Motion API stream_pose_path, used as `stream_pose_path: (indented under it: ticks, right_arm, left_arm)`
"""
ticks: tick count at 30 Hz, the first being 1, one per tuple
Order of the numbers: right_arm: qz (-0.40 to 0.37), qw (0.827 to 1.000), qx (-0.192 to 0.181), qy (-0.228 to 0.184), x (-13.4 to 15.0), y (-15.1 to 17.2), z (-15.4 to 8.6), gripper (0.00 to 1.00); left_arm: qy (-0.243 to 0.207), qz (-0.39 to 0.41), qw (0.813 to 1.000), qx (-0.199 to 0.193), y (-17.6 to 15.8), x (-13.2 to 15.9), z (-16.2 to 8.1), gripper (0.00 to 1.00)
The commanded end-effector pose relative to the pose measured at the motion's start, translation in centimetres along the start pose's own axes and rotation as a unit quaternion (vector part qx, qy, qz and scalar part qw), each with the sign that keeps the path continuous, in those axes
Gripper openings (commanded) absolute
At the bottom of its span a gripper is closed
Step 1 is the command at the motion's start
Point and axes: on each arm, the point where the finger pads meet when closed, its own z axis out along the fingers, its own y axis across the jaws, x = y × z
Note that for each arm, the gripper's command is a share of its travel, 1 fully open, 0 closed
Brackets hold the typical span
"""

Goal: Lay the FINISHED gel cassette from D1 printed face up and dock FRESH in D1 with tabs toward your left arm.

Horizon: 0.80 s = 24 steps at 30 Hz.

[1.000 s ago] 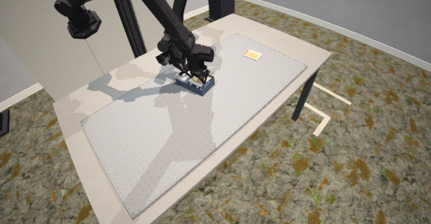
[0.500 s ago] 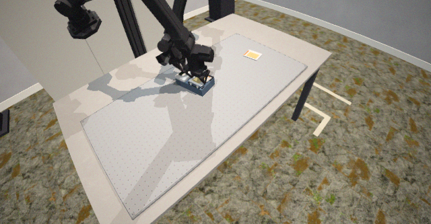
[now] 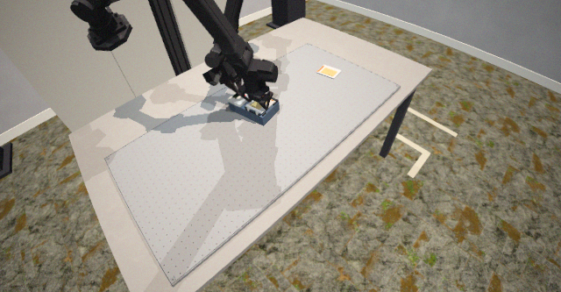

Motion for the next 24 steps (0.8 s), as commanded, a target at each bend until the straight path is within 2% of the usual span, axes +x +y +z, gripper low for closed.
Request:
stream_pose_path:
  ticks: [1,24]
  right_arm:
    - [-0.008,1.000,0.018,-0.022,-1.60,-0.68,0.56,0.00]
    - [-0.008,0.999,0.021,-0.040,-1.50,-0.61,0.78,0.00]
  left_arm:
    - [0.037,0.032,0.998,0.035,-4.94,4.77,3.29,0.00]
    - [0.037,0.032,0.998,0.035,-4.94,4.77,3.29,0.00]
